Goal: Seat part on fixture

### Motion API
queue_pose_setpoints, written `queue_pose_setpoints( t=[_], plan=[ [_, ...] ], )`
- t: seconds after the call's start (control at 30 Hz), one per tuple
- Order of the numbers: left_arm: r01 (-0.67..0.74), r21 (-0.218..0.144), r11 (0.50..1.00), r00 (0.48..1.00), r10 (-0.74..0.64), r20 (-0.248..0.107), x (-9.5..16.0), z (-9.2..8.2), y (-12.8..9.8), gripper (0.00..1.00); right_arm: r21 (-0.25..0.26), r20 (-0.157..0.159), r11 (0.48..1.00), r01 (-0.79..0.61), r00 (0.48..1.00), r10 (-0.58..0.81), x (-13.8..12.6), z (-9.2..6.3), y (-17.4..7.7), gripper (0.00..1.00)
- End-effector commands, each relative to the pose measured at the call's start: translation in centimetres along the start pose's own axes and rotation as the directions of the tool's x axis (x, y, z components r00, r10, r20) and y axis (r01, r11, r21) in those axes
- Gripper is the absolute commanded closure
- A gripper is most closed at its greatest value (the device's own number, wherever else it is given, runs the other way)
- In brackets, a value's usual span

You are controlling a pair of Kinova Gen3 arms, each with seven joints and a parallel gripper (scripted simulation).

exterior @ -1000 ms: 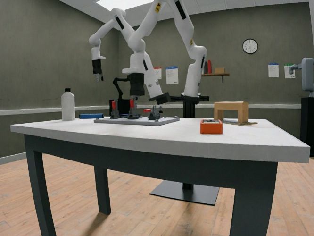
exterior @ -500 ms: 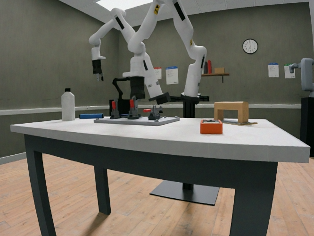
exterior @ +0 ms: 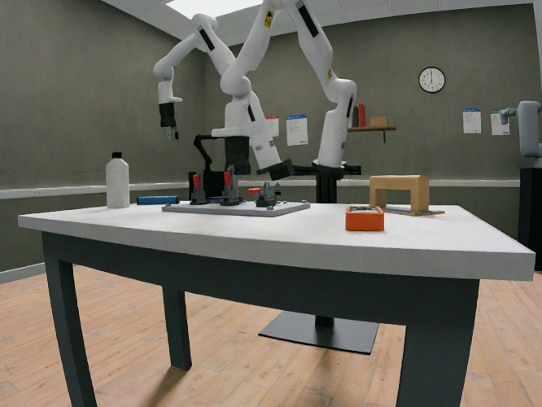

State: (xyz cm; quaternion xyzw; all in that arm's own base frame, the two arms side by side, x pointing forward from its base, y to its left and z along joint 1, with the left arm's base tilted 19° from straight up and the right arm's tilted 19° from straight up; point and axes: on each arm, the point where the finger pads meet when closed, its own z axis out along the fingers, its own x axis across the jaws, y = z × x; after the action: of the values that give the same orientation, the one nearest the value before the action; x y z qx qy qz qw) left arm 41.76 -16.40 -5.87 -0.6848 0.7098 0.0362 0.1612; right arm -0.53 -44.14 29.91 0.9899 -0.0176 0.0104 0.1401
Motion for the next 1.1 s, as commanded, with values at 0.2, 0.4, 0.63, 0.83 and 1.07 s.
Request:
queue_pose_setpoints(
  t=[0.2,0.4,0.63,0.83,1.07],
  plan=[
    [-0.002,0.012,1.0,1.0,0.002,-0.01,0.48,0.28,-0.51,1.0,-0.002,0.0,1.0,0.0,1.0,0.0,-0.01,-0.06,0.04,0.0],
    [-0.003,0.014,1.0,1.0,0.003,-0.012,0.57,0.34,-0.59,1.0,-0.002,0.0,1.0,0.0,1.0,0.0,-0.01,-0.06,0.04,0.0],
    [-0.004,0.016,1.0,1.0,0.004,-0.014,0.64,0.4,-0.64,1.0,-0.002,0.0,1.0,0.0,1.0,0.0,-0.01,-0.06,0.04,0.0],
    [-0.005,0.017,1.0,1.0,0.005,-0.015,0.68,0.43,-0.67,1.0,-0.002,0.0,1.0,0.0,1.0,0.0,-0.01,-0.06,0.04,0.0],
    [-0.005,0.017,1.0,1.0,0.005,-0.015,0.69,0.44,-0.68,1.0,-0.002,0.0,1.0,0.0,1.0,0.0,-0.01,-0.06,0.04,0.0]
  ],
)
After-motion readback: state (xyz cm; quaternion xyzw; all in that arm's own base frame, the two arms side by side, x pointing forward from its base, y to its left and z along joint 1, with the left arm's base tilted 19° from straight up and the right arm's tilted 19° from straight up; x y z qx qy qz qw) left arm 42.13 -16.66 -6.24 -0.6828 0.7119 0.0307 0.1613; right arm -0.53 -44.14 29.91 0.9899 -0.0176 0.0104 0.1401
